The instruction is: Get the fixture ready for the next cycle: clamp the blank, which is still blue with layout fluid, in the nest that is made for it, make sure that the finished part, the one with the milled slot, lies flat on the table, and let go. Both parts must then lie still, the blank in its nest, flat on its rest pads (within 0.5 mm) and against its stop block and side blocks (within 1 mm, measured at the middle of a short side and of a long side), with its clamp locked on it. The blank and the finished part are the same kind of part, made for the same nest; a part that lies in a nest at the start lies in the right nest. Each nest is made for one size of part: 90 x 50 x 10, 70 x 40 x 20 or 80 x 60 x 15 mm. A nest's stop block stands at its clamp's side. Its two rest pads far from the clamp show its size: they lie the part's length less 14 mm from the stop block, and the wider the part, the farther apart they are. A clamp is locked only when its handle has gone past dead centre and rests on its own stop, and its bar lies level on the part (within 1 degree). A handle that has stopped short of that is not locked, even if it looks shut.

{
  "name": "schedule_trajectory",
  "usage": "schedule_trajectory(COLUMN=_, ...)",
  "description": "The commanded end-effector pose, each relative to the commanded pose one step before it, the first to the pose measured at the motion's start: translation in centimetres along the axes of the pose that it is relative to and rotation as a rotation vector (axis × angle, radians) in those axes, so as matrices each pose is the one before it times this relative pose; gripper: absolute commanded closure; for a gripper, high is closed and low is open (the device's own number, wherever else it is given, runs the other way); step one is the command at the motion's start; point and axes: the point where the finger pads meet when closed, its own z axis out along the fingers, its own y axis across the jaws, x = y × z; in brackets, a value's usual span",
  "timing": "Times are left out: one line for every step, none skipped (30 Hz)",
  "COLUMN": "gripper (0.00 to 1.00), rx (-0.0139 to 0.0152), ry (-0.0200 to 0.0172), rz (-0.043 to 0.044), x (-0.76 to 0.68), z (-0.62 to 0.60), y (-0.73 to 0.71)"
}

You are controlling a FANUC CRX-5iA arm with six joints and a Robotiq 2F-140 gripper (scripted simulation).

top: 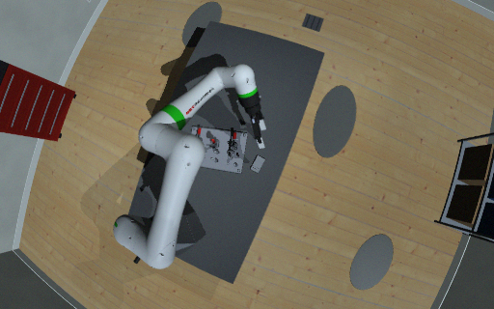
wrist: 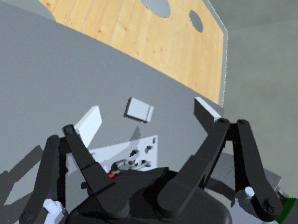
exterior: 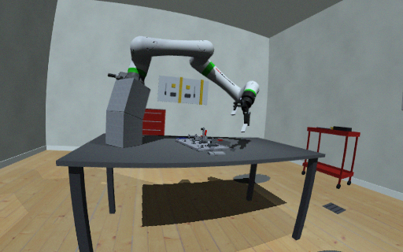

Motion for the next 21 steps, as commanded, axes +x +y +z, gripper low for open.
schedule_trajectory(gripper=0.0, rx=0.00027, ry=0.00028, rz=0.00036, x=0.021, z=-0.024, y=0.007)
schedule_trajectory(gripper=0.0, rx=0.0, ry=0.0, rz=0.0, x=0.0, z=0.0, y=0.0)
schedule_trajectory(gripper=0.0, rx=0.00023, ry=0.00001, rz=-0.00043, x=-0.009, z=-0.006, y=-0.006)
schedule_trajectory(gripper=0.0, rx=0.00152, ry=0.00005, rz=-0.00288, x=-0.063, z=-0.038, y=-0.038)
schedule_trajectory(gripper=0.0, rx=0.00387, ry=0.00014, rz=-0.00734, x=-0.16, z=-0.096, y=-0.097)
schedule_trajectory(gripper=0.0, rx=0.00706, ry=0.00029, rz=-0.01335, x=-0.294, z=-0.173, y=-0.177)
schedule_trajectory(gripper=0.0, rx=0.01085, ry=0.00051, rz=-0.02048, x=-0.456, z=-0.262, y=-0.272)
schedule_trajectory(gripper=0.0, rx=0.01503, ry=0.00084, rz=-0.02831, x=-0.64, z=-0.356, y=-0.379)
schedule_trajectory(gripper=0.0, rx=0.01942, ry=0.00133, rz=-0.03643, x=-0.839, z=-0.447, y=-0.495)
schedule_trajectory(gripper=0.0, rx=0.02382, ry=0.00202, rz=-0.04448, x=-1.048, z=-0.529, y=-0.615)
schedule_trajectory(gripper=0.0, rx=0.0, ry=0.0, rz=0.0, x=0.0, z=0.0, y=0.0)
schedule_trajectory(gripper=0.0, rx=0.02806, ry=0.00296, rz=-0.05212, x=-1.26, z=-0.594, y=-0.739)
schedule_trajectory(gripper=0.0, rx=0.0, ry=0.0, rz=0.0, x=0.0, z=0.0, y=0.0)
schedule_trajectory(gripper=0.0, rx=0.03198, ry=0.00418, rz=-0.05906, x=-1.468, z=-0.639, y=-0.864)
schedule_trajectory(gripper=0.0, rx=0.0, ry=0.0, rz=0.0, x=0.0, z=0.0, y=0.0)
schedule_trajectory(gripper=0.0, rx=0.0, ry=0.0, rz=0.0, x=0.0, z=0.0, y=0.0)
schedule_trajectory(gripper=0.0, rx=0.03544, ry=0.0057, rz=-0.06506, x=-1.665, z=-0.662, y=-0.986)
schedule_trajectory(gripper=0.0, rx=0.0, ry=0.0, rz=0.0, x=0.0, z=0.0, y=0.0)
schedule_trajectory(gripper=0.0, rx=0.0, ry=0.0, rz=0.0, x=0.0, z=0.0, y=0.0)
schedule_trajectory(gripper=0.0, rx=0.0383, ry=0.00752, rz=-0.06993, x=-1.843, z=-0.66, y=-1.1)
schedule_trajectory(gripper=0.0, rx=0.0, ry=0.0, rz=0.0, x=0.0, z=0.0, y=0.0)
